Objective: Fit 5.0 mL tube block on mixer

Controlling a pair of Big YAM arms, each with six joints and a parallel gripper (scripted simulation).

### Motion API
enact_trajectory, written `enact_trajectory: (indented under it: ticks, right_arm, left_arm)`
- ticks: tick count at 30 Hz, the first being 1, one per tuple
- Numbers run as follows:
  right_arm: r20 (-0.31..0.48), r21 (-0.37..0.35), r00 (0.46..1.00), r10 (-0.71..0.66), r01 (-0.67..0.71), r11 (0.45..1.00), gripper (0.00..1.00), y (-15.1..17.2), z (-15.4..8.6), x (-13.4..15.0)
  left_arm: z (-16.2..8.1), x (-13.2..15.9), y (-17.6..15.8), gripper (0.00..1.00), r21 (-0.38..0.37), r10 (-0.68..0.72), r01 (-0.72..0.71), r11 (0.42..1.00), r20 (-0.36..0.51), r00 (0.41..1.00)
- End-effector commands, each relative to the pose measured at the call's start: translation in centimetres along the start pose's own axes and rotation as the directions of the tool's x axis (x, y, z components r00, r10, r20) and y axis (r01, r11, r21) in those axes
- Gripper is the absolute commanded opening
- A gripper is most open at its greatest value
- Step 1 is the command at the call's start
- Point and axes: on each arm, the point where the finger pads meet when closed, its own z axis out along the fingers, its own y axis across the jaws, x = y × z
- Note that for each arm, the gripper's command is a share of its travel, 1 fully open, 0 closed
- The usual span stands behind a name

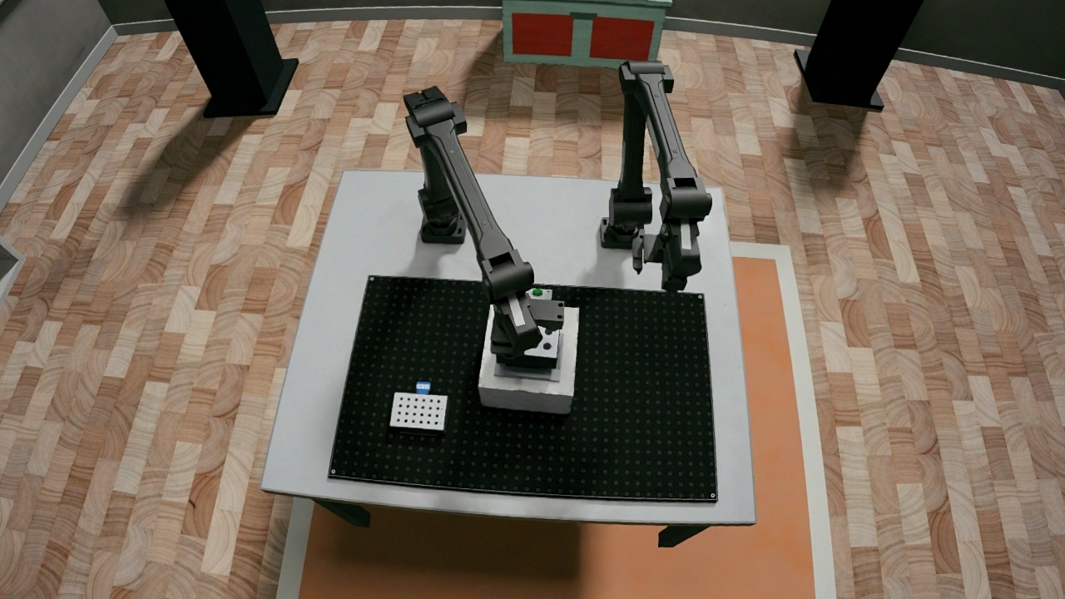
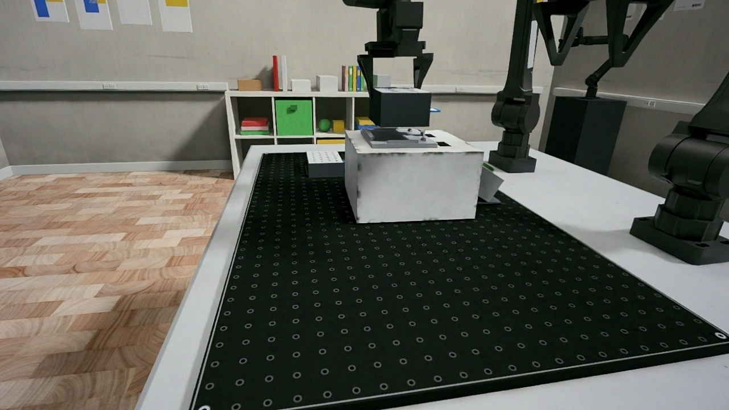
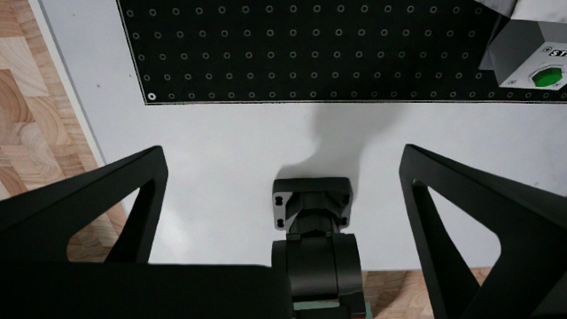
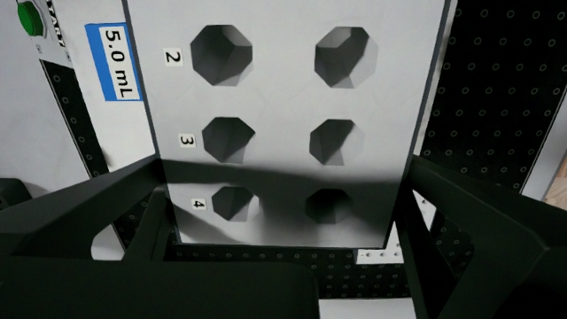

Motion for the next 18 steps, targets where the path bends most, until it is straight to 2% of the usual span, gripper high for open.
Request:
enact_trajectory:
  ticks: [1, 18]
  right_arm:
    - [0.082, 0.131, 0.996, -0.018, 0.007, 0.991, 0.00, -1.8, -6.1, -2.3]
    - [0.081, 0.129, 0.997, 0.008, -0.018, 0.991, 0.00, -2.4, -6.1, -1.1]
  left_arm:
    - [-0.6, -0.6, -0.1, 1.00, -0.004, -0.006, 0.006, 1.000, 0.022, 1.000]
    - [-0.5, -0.6, -0.1, 1.00, -0.005, -0.006, 0.006, 1.000, 0.020, 1.000]
